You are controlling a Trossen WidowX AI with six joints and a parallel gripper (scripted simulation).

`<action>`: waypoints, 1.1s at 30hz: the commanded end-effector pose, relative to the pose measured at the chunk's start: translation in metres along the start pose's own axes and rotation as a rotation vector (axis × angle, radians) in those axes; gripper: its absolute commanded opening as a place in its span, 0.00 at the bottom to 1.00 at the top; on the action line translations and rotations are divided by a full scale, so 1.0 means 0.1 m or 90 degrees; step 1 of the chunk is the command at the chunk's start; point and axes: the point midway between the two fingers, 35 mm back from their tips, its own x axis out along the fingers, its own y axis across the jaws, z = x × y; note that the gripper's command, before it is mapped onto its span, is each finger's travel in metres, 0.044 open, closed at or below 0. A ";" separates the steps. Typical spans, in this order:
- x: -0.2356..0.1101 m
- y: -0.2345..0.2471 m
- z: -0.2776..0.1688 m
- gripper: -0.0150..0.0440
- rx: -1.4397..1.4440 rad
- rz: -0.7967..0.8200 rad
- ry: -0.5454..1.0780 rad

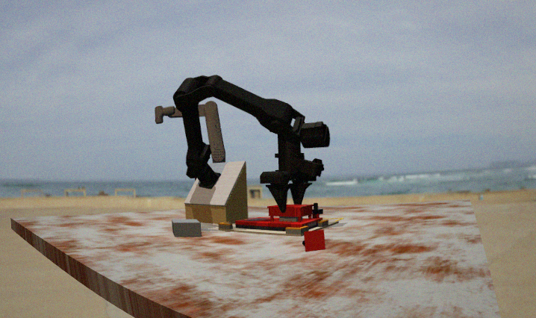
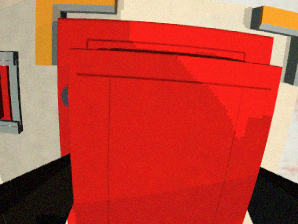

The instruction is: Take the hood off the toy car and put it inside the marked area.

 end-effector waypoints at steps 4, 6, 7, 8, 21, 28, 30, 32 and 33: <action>-0.06 0.01 0.01 0.25 0.002 0.003 -0.003; -0.08 0.01 0.01 0.25 0.002 0.003 -0.003; -0.08 0.01 0.01 0.25 0.002 0.003 -0.003; -0.09 0.01 0.01 0.25 0.002 0.003 -0.003; -0.35 0.01 0.02 0.25 0.002 0.004 -0.003; -0.58 0.01 0.01 0.25 0.002 0.003 -0.003; -0.51 0.05 0.01 0.25 -0.002 0.001 -0.003; -0.52 0.17 0.02 0.25 -0.002 0.005 -0.004; -0.53 0.23 0.02 0.25 -0.002 0.006 -0.005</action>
